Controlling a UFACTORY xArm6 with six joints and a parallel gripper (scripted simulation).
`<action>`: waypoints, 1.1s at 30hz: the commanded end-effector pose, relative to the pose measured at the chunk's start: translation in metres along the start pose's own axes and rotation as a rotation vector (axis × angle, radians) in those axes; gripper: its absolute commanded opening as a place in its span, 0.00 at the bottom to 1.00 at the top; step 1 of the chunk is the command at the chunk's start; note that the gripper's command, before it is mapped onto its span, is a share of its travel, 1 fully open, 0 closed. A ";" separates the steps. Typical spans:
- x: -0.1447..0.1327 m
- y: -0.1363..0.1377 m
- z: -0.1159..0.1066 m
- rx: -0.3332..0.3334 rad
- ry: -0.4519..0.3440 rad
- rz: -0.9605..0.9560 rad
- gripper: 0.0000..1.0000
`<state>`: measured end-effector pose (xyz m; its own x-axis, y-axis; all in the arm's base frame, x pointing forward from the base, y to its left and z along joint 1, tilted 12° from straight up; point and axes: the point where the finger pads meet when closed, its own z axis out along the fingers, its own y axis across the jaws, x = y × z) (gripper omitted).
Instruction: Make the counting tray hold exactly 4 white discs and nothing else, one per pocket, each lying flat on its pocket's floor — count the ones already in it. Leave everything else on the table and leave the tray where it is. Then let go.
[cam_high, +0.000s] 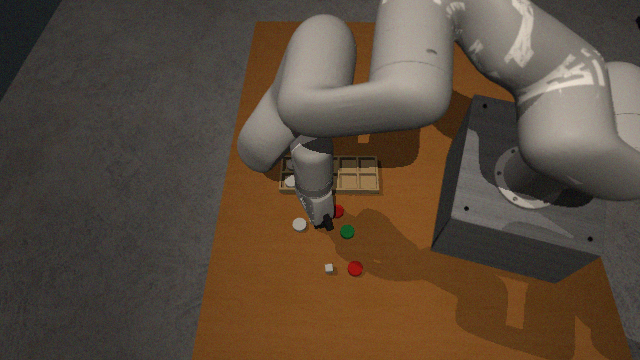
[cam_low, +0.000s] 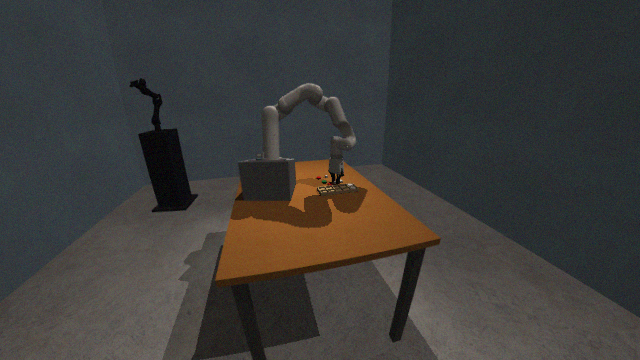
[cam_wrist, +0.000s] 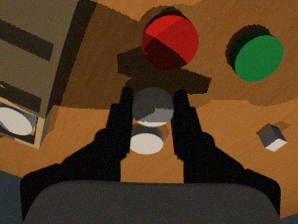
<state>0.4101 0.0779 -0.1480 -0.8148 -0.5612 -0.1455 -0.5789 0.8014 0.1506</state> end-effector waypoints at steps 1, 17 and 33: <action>-0.001 0.000 -0.002 0.001 -0.002 -0.001 0.00; 0.005 -0.029 -0.104 0.000 -0.003 -0.002 0.00; 0.052 -0.133 -0.064 0.001 -0.001 -0.001 0.00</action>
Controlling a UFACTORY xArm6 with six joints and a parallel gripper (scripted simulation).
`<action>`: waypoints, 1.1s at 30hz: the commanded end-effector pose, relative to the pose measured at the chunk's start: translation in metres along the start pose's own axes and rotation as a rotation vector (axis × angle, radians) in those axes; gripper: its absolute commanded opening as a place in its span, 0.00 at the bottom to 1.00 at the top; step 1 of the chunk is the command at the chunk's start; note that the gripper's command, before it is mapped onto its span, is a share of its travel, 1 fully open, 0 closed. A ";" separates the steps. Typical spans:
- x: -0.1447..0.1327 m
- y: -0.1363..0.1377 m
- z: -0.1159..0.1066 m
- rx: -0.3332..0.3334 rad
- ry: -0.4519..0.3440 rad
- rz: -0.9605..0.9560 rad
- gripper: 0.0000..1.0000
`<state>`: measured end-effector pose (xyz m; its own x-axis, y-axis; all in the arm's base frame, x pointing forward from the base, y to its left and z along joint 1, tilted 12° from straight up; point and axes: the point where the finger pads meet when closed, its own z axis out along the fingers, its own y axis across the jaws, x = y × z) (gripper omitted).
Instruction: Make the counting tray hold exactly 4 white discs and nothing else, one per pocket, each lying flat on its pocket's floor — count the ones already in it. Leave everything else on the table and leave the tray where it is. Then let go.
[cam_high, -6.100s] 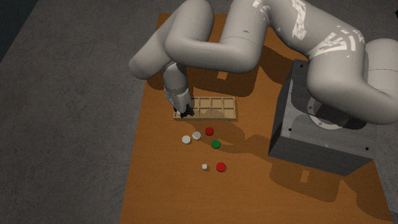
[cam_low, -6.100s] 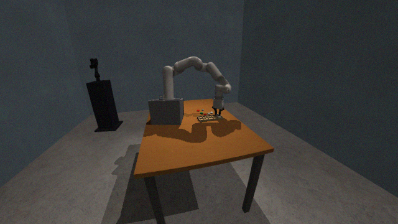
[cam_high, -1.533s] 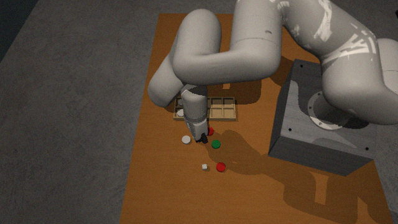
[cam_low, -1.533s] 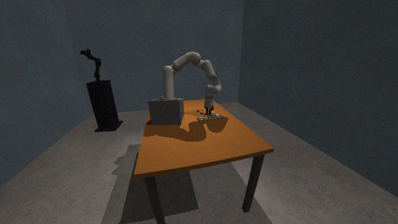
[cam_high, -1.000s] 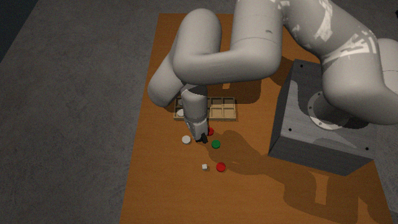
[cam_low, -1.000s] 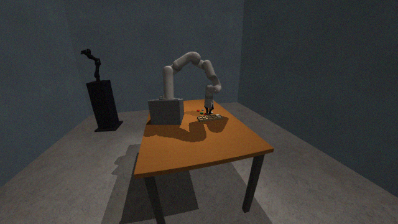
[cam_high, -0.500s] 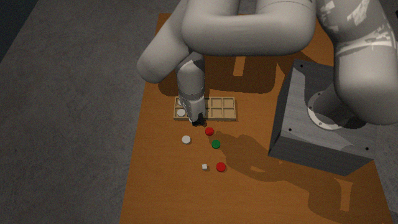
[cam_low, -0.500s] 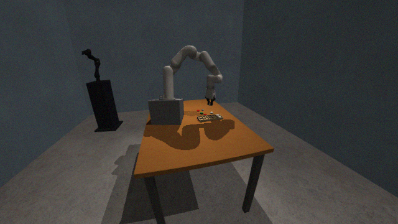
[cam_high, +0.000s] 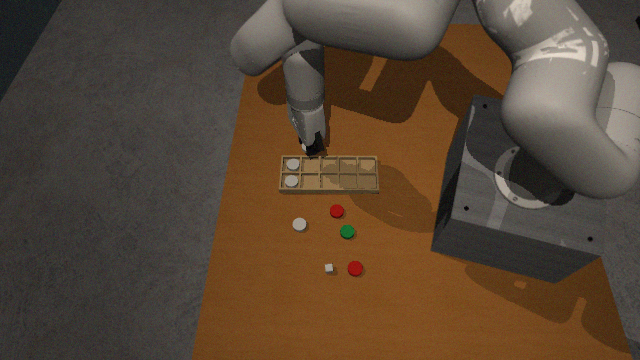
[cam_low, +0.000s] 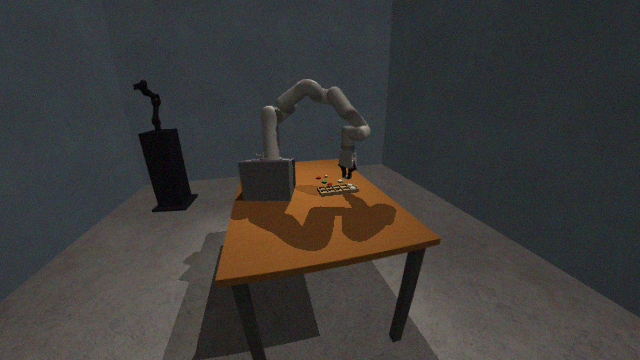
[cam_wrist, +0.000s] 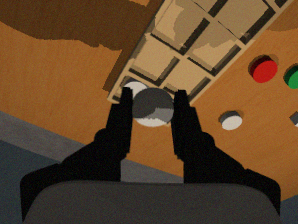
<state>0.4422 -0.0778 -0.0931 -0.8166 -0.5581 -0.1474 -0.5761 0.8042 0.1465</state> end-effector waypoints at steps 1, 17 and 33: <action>-0.002 0.002 0.031 -0.004 0.001 -0.005 0.00; -0.002 0.002 0.060 -0.004 0.001 -0.005 0.00; -0.002 0.002 0.067 -0.004 0.001 -0.005 0.00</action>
<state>0.4437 -0.0605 -0.1587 -0.8132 -0.5634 -0.1460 -0.5812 0.7995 0.1516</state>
